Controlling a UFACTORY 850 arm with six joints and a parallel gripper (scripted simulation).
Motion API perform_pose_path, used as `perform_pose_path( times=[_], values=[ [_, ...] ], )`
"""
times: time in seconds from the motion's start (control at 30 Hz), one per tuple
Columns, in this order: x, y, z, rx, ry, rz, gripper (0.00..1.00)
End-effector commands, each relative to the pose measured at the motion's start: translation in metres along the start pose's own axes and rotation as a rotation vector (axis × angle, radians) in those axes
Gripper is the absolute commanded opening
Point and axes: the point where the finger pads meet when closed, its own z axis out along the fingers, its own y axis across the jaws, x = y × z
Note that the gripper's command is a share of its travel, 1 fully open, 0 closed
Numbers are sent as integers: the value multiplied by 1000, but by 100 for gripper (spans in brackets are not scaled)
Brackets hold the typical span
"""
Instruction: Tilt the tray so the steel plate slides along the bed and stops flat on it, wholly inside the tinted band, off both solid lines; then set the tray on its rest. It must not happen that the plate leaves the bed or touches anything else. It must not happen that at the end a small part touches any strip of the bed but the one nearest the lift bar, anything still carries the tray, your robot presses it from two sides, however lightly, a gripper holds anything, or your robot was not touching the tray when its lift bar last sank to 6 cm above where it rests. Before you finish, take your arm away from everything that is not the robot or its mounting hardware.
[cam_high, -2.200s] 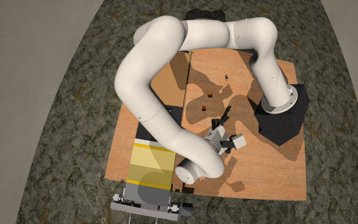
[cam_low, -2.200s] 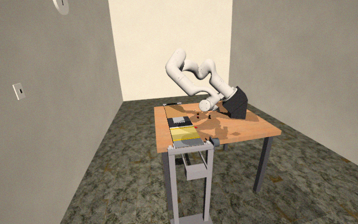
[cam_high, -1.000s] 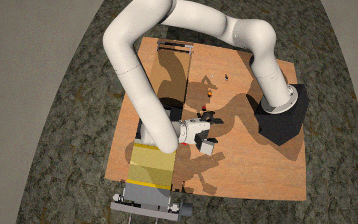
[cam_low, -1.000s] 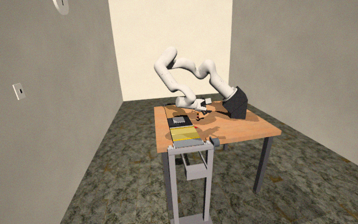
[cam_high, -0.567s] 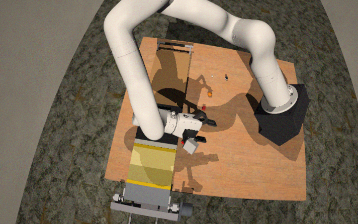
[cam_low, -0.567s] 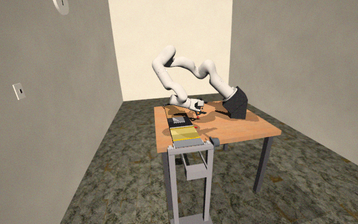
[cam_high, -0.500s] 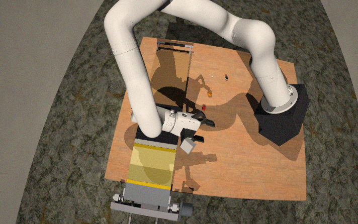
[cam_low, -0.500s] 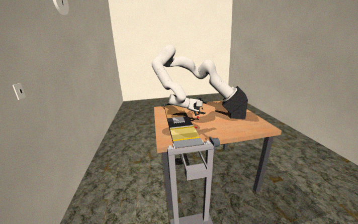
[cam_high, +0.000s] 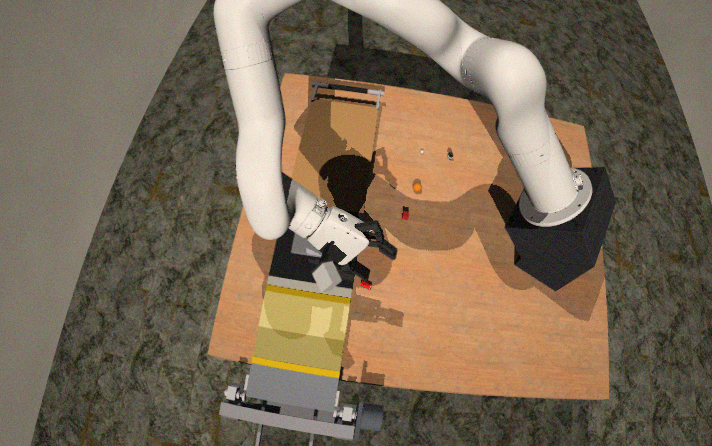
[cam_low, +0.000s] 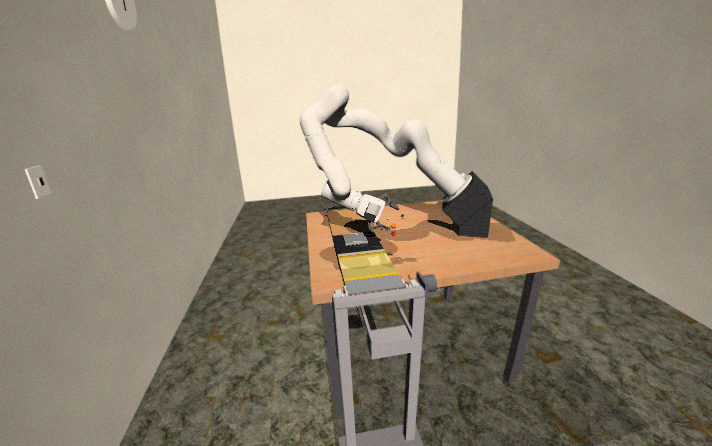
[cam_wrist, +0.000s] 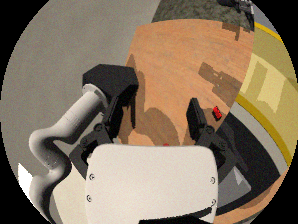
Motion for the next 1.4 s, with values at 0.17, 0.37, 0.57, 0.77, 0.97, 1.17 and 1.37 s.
perform_pose_path(
  times=[0.17, 0.37, 0.57, 0.77, 0.97, 1.17, 1.37],
  values=[
    [21, 39, -64, -193, 173, 56, 100],
    [25, 55, -98, -284, 243, 83, 100],
    [7, 82, -151, -411, 324, 123, 100],
    [-29, 109, -210, -552, 388, 168, 100],
    [-60, 123, -253, -656, 420, 201, 100],
    [-105, 133, -309, -796, 446, 247, 100],
    [-142, 135, -345, -890, 455, 291, 100]
  ],
)
